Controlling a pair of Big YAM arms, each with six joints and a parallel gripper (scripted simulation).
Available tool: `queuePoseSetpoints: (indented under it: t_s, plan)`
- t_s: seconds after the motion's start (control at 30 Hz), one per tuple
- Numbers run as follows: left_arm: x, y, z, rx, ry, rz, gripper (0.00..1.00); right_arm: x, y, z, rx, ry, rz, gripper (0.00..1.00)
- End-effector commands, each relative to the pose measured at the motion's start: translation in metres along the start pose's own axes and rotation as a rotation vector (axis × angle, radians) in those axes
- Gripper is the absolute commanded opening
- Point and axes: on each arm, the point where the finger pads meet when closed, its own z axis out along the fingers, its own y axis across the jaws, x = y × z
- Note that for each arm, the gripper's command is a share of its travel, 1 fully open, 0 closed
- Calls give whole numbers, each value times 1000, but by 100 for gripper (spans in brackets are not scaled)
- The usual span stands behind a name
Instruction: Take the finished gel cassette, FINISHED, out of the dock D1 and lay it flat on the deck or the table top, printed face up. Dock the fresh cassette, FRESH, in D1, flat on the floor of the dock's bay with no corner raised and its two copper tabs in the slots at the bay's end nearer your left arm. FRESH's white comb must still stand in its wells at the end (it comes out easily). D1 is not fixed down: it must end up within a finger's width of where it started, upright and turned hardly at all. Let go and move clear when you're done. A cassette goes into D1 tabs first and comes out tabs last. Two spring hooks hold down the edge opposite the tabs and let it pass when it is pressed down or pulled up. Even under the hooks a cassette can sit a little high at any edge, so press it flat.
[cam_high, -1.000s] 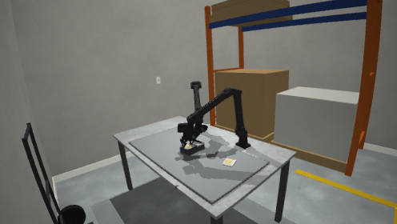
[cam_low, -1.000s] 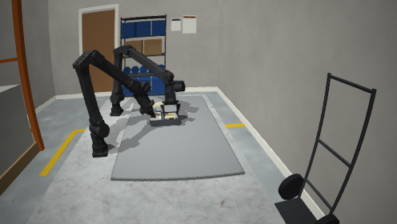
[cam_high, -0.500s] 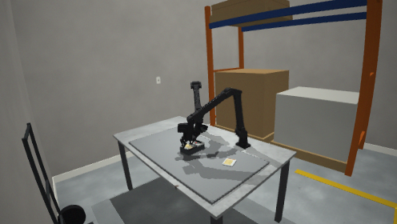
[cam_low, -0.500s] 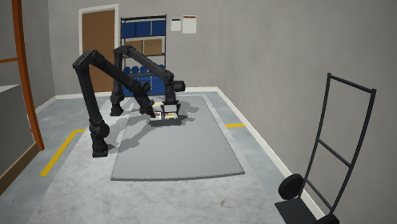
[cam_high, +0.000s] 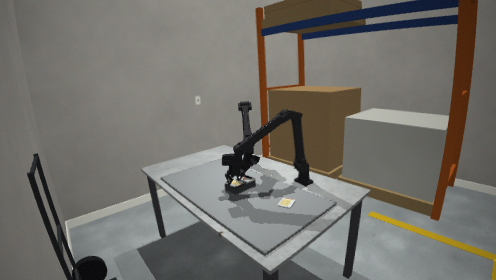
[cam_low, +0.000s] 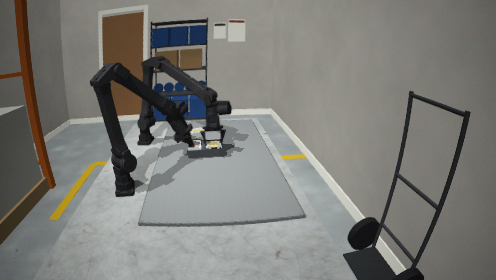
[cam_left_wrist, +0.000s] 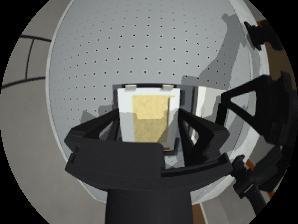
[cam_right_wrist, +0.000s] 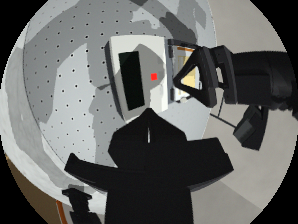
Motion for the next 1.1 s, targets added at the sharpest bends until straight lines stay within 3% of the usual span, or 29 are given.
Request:
queuePoseSetpoints:
  t_s: [0.0, 1.07]
  plan:
    - [-1, 2, -3, -8, 3, 0, 0, -11, -10, -12, 15, -25, 12, 0]
    - [-1, 2, -3, -8, 3, 0, 0, -10, -11, -20, 18, -25, 13, 0]
